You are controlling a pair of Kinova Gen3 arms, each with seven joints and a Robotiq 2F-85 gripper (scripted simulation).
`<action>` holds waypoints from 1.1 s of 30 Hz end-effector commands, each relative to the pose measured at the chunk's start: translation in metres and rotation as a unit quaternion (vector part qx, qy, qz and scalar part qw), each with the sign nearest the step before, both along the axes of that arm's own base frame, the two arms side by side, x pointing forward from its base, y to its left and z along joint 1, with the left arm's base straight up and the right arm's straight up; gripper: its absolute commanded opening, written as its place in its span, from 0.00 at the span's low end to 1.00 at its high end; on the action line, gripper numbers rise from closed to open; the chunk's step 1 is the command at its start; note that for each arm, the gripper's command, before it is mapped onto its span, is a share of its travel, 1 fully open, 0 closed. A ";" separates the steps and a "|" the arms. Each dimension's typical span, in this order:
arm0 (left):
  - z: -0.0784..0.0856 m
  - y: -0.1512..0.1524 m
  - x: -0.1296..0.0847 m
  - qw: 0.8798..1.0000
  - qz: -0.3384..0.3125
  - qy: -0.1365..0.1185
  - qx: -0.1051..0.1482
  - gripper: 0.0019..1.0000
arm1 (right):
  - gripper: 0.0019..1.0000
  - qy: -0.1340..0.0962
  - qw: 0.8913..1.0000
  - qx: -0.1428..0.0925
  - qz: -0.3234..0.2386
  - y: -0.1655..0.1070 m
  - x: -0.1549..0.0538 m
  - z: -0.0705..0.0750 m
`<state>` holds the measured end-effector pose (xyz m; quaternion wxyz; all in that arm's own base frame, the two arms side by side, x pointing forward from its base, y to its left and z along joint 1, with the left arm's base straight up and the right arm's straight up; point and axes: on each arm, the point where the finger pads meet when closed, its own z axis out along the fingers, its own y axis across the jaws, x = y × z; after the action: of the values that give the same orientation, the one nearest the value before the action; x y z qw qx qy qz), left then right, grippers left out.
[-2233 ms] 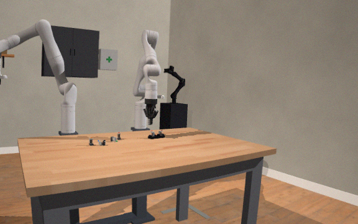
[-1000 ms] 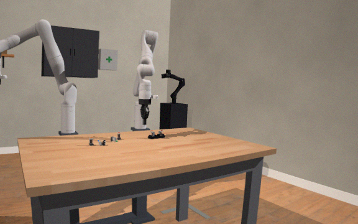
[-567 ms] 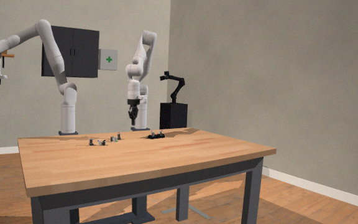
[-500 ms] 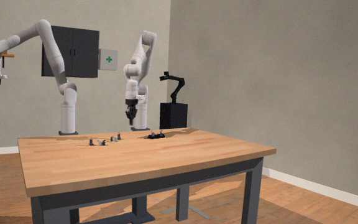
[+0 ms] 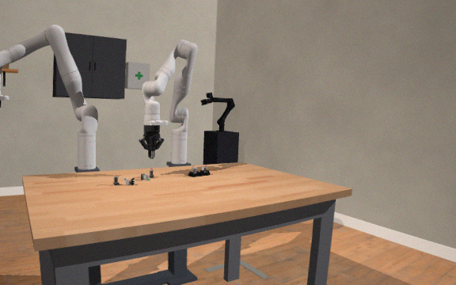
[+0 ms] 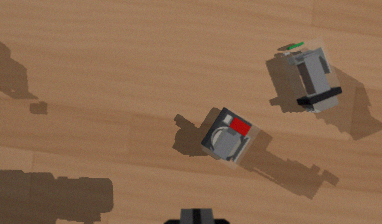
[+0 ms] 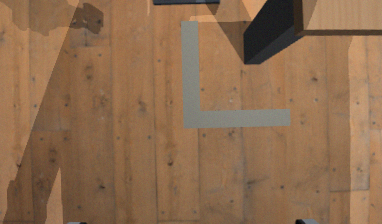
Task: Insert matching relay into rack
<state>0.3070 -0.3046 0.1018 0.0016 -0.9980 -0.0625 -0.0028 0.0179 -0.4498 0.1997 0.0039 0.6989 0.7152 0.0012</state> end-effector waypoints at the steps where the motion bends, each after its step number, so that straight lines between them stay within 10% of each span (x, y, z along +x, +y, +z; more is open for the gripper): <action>1: -0.001 -0.011 -0.008 0.999 -0.052 0.002 0.001 0.10 | 1.00 0.004 1.000 0.002 0.005 0.000 -0.003 0.000; 33: -0.001 -0.015 -0.012 0.998 -0.066 0.002 0.000 0.10 | 1.00 0.004 1.000 0.002 0.005 0.000 -0.003 0.000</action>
<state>0.2952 -0.3190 0.1005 0.0006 -1.0000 -0.0042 -0.0002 0.0179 -0.4498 0.1997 0.0039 0.6989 0.7152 0.0012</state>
